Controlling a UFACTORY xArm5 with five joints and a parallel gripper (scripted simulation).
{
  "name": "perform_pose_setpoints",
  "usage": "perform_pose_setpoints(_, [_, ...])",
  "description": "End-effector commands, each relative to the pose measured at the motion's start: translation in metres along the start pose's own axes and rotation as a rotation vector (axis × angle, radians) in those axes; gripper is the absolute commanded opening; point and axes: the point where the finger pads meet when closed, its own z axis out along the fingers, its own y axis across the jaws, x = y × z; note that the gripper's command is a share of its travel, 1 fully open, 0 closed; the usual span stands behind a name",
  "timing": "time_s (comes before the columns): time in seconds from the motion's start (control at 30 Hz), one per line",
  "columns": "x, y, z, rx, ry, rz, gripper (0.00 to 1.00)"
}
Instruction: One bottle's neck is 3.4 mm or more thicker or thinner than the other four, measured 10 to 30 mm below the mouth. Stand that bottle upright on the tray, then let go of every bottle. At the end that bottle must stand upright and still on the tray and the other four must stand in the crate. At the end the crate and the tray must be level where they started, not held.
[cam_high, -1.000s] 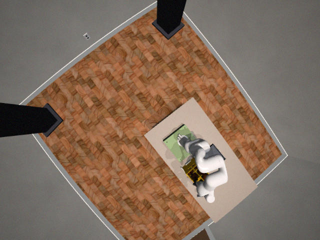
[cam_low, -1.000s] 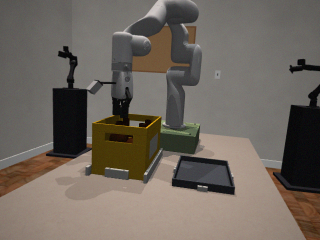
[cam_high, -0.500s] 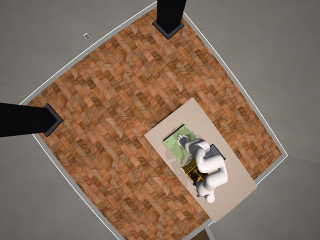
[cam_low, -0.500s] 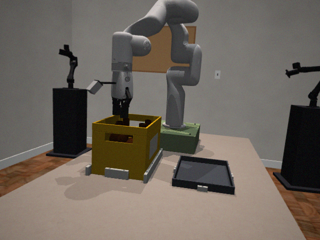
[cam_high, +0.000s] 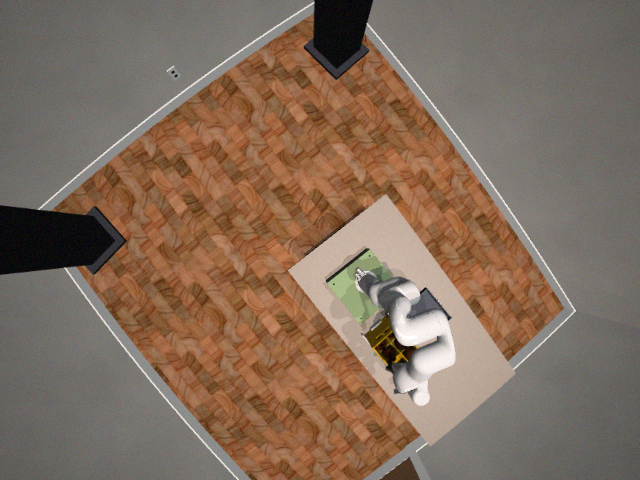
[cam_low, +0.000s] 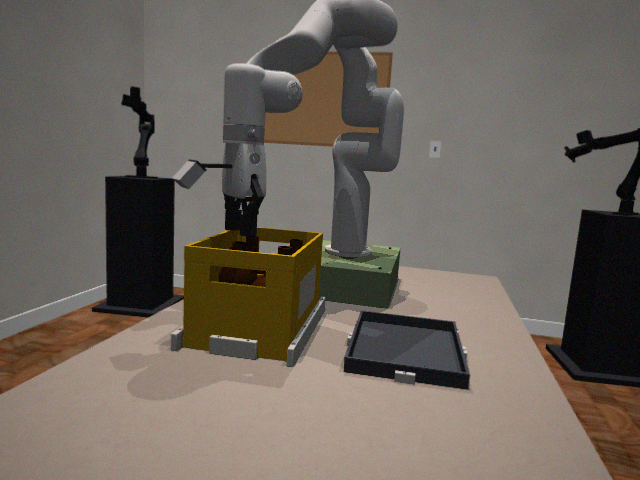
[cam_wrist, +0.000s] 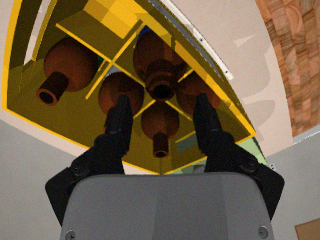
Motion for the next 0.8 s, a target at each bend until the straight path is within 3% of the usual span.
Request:
perform_pose_setpoints(0.0, [0.0011, -0.0005, -0.0013, 0.001, 0.004, 0.0, 0.65])
perform_pose_setpoints(0.77, [0.0009, -0.0008, 0.0062, 0.001, 0.004, 0.0, 0.65])
